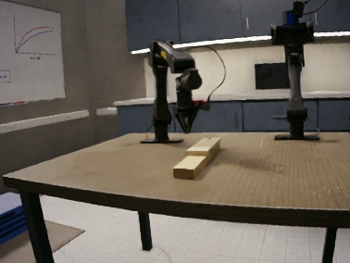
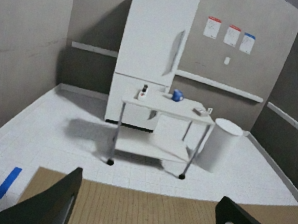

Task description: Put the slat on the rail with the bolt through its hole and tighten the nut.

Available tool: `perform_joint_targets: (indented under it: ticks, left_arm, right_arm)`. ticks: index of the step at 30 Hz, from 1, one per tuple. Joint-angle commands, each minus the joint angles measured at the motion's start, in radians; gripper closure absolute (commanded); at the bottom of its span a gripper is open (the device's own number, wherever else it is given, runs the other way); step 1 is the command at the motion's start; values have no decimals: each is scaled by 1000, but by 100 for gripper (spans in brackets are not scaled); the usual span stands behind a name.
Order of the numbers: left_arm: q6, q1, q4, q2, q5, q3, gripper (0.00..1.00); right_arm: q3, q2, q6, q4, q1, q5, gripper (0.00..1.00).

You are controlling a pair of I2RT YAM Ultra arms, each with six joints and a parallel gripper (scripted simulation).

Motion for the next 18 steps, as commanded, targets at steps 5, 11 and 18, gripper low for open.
perform_joint_targets:
  ticks: [5, 11, 18]
  left_arm:
    - [2, 3, 4, -12, 6, 0, 0]
    - [2, 3, 4, -12, 6, 0, 0]
    - [2, 3, 4, -12, 6, 0, 0]
  right_arm:
    - [54, 28, -118, -29, 100, -2, 88]
    - [77, 45, -186, -35, 176, -2, 88]
    - [101, 73, -246, -42, 247, -2, 88]
